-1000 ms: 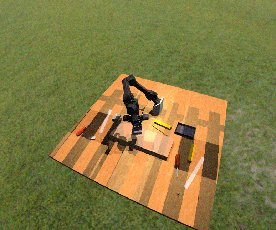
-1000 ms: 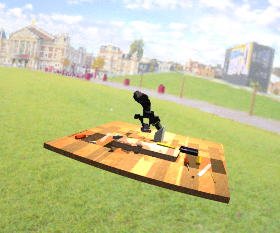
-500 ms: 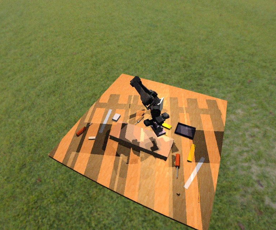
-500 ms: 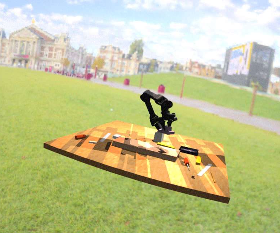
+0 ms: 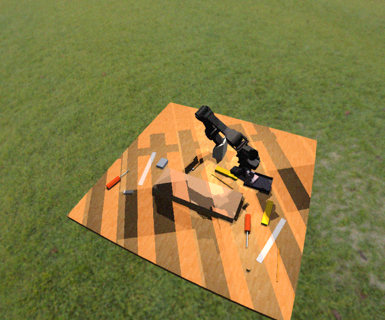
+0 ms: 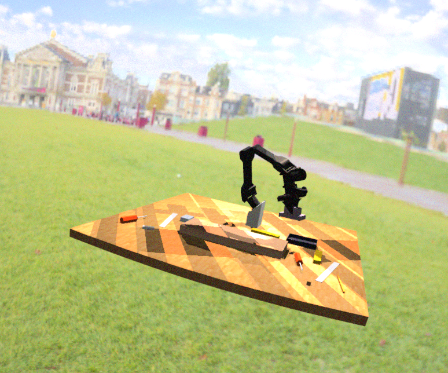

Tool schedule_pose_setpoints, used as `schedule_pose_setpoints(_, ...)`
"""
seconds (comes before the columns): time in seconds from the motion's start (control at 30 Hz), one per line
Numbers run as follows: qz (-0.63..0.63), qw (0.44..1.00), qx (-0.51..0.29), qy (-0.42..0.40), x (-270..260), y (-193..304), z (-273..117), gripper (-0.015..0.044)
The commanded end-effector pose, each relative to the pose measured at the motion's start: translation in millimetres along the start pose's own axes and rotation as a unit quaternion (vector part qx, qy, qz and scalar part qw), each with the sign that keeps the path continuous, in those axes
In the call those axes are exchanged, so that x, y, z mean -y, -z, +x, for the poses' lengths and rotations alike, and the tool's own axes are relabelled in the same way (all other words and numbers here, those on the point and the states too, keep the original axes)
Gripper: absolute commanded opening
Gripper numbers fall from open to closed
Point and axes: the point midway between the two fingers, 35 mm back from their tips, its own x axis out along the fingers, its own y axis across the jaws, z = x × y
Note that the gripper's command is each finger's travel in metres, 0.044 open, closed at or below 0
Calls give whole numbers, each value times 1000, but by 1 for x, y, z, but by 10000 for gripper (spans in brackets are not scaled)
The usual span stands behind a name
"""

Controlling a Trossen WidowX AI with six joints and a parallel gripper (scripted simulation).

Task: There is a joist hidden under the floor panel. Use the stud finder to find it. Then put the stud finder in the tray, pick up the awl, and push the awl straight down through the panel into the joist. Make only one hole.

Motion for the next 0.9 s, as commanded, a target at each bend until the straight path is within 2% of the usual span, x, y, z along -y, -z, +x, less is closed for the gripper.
schedule_pose_setpoints(0.0,-54,998,-7,-14,-41,-10,14,0)
schedule_pose_setpoints(0.4,-177,982,-46,-44,-139,-7,59,0)
schedule_pose_setpoints(0.87,-178,982,-47,-44,-138,-1,81,0)
